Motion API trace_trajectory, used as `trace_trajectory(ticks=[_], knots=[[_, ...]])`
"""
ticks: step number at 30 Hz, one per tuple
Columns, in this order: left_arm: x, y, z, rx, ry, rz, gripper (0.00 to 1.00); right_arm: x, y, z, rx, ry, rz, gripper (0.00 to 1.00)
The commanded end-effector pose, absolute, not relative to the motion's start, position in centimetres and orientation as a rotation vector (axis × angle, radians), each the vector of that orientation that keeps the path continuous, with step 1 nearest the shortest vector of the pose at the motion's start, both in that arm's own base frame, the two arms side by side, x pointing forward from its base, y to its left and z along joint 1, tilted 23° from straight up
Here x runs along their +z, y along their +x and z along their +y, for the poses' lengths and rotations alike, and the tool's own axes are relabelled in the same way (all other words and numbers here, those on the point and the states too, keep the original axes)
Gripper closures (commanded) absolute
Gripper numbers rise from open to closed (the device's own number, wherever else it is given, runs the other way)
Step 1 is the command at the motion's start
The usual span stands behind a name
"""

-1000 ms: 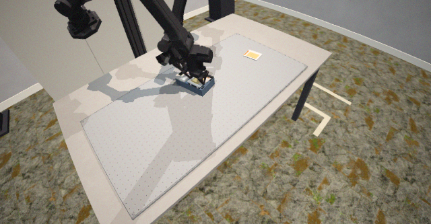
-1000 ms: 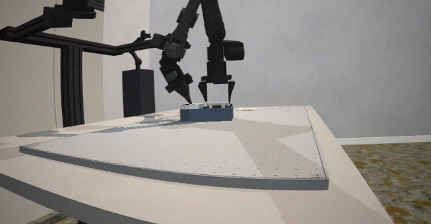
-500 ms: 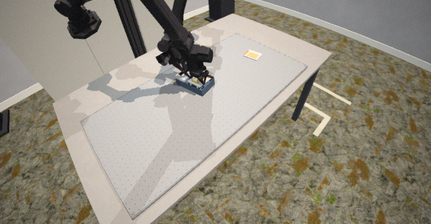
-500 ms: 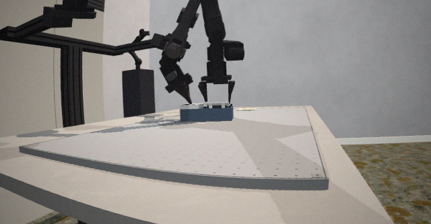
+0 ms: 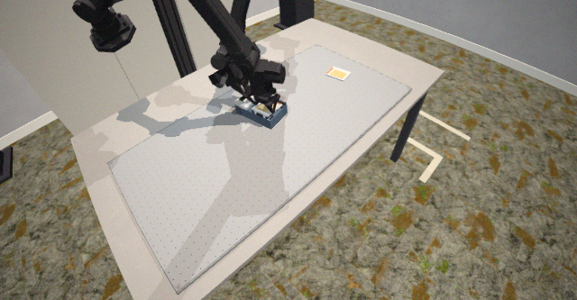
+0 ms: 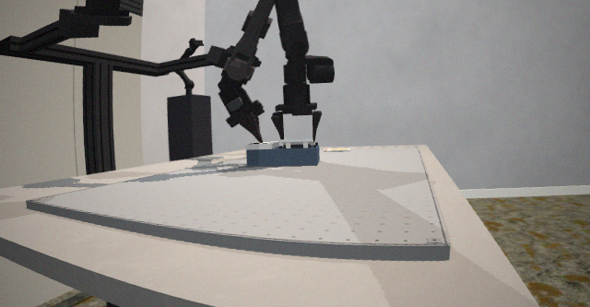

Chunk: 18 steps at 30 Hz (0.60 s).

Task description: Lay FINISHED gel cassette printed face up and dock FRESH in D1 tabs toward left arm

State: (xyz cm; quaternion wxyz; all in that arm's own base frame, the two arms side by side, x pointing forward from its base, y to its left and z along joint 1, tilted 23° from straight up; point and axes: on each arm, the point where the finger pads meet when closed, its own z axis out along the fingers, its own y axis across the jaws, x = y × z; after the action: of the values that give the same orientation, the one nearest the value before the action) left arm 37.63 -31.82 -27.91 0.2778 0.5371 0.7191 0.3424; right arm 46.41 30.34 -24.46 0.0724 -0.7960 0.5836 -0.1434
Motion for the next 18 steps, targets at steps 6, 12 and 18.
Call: trace_trajectory(ticks=[6,12,18], knots=[[-33.97,36.0,-27.52,0.955,1.539,1.998,1.0,-24.72,46.79,32.1,-0.43,-2.384,1.742,1.0],[-33.97,36.0,-27.52,0.955,1.539,1.998,1.0,-24.75,46.77,32.2,-0.43,-2.384,1.742,1.0],[-33.97,36.0,-27.52,0.955,1.539,1.998,1.0,-24.76,46.75,32.26,-0.43,-2.384,1.742,1.0]])
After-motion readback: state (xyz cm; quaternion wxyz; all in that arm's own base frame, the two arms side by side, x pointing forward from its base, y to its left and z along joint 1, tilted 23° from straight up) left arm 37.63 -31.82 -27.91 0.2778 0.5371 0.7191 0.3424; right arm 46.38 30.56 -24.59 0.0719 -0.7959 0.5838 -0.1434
